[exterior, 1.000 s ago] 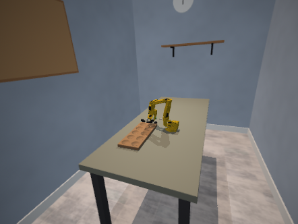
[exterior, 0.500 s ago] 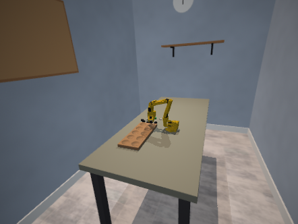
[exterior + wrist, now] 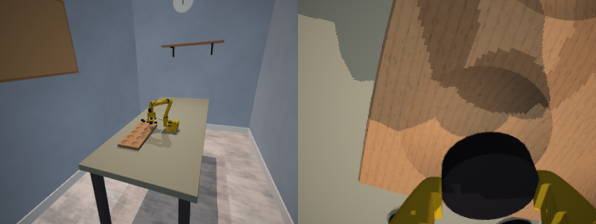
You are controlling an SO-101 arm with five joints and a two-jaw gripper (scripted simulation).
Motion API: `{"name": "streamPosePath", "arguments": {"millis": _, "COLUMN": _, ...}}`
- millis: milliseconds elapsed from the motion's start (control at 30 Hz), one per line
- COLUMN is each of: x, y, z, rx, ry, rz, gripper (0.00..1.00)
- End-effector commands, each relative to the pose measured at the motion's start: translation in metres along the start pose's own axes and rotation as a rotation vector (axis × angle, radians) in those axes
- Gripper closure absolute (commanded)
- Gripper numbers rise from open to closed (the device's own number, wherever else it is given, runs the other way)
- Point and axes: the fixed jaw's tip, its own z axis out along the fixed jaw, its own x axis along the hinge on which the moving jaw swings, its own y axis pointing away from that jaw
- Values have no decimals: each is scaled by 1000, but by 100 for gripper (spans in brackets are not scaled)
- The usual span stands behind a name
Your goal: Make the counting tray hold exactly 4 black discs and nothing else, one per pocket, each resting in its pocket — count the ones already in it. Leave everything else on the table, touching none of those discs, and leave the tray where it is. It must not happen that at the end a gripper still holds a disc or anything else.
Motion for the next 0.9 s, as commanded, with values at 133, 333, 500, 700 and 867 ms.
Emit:
{"name": "streamPosePath", "arguments": {"millis": 133, "x": 0, "y": -4, "z": -4, "rx": 37, "ry": 8, "rz": -3, "gripper": 100}}
{"name": "streamPosePath", "arguments": {"millis": 333, "x": 0, "y": -4, "z": -4, "rx": 37, "ry": 8, "rz": -3, "gripper": 100}}
{"name": "streamPosePath", "arguments": {"millis": 500, "x": 0, "y": -4, "z": -4, "rx": 39, "ry": 9, "rz": -2, "gripper": 100}}
{"name": "streamPosePath", "arguments": {"millis": 700, "x": 0, "y": -4, "z": -4, "rx": 39, "ry": 9, "rz": -2, "gripper": 100}}
{"name": "streamPosePath", "arguments": {"millis": 867, "x": 0, "y": -5, "z": -4, "rx": 41, "ry": 10, "rz": -1, "gripper": 100}}
